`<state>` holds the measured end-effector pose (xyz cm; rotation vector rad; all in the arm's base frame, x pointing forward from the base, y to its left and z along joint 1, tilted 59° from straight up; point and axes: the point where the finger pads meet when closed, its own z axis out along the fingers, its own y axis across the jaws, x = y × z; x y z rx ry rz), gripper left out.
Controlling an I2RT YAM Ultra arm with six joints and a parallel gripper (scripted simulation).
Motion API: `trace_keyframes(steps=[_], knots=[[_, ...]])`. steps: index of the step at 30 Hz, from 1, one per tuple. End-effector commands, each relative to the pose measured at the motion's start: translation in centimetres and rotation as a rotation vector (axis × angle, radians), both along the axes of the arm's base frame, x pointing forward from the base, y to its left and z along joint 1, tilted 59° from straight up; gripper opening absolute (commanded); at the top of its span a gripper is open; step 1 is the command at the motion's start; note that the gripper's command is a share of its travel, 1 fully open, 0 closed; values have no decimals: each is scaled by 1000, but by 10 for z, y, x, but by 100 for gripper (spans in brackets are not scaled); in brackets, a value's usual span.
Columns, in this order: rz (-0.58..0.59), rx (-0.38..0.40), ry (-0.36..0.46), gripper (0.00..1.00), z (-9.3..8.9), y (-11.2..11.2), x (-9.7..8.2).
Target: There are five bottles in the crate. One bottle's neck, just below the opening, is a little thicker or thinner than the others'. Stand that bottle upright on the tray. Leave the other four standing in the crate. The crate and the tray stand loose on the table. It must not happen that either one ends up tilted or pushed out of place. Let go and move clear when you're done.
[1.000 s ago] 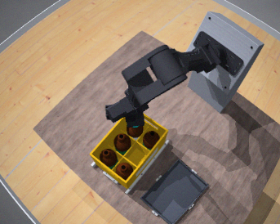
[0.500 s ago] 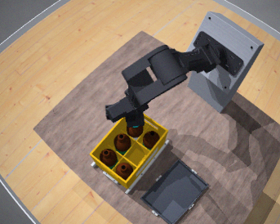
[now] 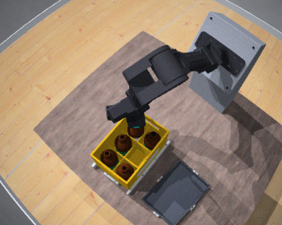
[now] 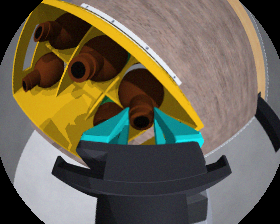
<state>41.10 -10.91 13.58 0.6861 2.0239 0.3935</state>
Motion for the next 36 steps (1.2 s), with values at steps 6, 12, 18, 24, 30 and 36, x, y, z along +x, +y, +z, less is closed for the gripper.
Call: trace_keyframes(steps=[6,12,18,24,30,36], knots=[[-9,-16,-45,61,17,-5,7],[-9,-17,-45,61,17,-6,7],[-9,-17,-45,61,17,-6,7],[-9,-17,-45,61,17,-6,7],[-9,-17,-45,61,17,-6,7],[-9,-17,-45,61,17,-6,7]])
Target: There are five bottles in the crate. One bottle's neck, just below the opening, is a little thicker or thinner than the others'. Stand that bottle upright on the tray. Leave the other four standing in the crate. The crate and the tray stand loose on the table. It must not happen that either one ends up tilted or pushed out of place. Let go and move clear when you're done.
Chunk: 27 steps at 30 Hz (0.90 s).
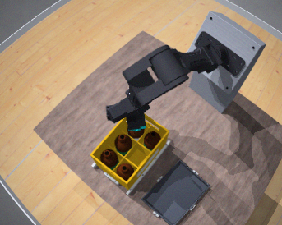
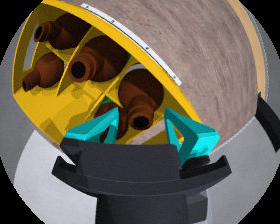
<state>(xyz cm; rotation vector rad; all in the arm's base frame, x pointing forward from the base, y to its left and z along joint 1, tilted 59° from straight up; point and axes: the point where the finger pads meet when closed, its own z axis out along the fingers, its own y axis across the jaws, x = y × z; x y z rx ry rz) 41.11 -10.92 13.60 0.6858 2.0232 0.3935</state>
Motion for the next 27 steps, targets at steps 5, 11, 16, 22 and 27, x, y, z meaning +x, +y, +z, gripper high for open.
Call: trace_keyframes(steps=[5,11,16,22,27], knots=[[-9,-17,-46,61,17,-6,7],[-10,-2,-8,61,7,-3,-7],[-6,0,1,61,4,-2,-13],[-6,0,1,61,11,-1,-26],[-6,0,0,61,19,-1,-39]])
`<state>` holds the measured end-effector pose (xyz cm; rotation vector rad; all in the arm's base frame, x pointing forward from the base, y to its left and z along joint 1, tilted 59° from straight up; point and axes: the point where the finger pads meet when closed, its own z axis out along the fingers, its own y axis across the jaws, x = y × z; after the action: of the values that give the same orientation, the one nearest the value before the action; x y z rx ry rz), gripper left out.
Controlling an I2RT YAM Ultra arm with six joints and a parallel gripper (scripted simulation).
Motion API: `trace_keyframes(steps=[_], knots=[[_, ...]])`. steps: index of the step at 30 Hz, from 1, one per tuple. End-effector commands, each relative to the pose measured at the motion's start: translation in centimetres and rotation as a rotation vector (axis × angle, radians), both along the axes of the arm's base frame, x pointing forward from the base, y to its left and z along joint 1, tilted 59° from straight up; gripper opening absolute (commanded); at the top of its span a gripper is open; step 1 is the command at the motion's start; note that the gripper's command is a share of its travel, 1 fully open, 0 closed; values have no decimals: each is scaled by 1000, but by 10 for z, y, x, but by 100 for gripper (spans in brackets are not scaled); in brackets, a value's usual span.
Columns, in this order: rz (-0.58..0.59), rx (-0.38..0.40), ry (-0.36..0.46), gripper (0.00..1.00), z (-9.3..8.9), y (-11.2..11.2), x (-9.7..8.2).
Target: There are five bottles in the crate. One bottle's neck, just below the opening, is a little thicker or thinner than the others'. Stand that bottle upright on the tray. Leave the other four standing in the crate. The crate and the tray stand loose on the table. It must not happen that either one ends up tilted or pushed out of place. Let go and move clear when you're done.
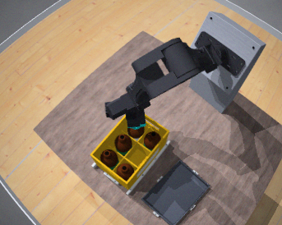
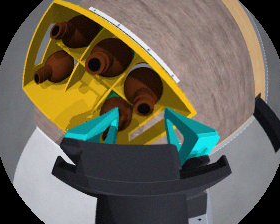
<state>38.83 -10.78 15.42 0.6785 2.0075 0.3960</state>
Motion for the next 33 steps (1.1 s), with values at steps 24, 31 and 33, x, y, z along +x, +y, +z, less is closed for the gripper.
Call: trace_keyframes(steps=[24,31,33], knots=[[-6,-5,3,61,29,-3,-51],[-9,-7,4,61,29,-4,-51],[-9,-7,4,61,29,-4,-51]])
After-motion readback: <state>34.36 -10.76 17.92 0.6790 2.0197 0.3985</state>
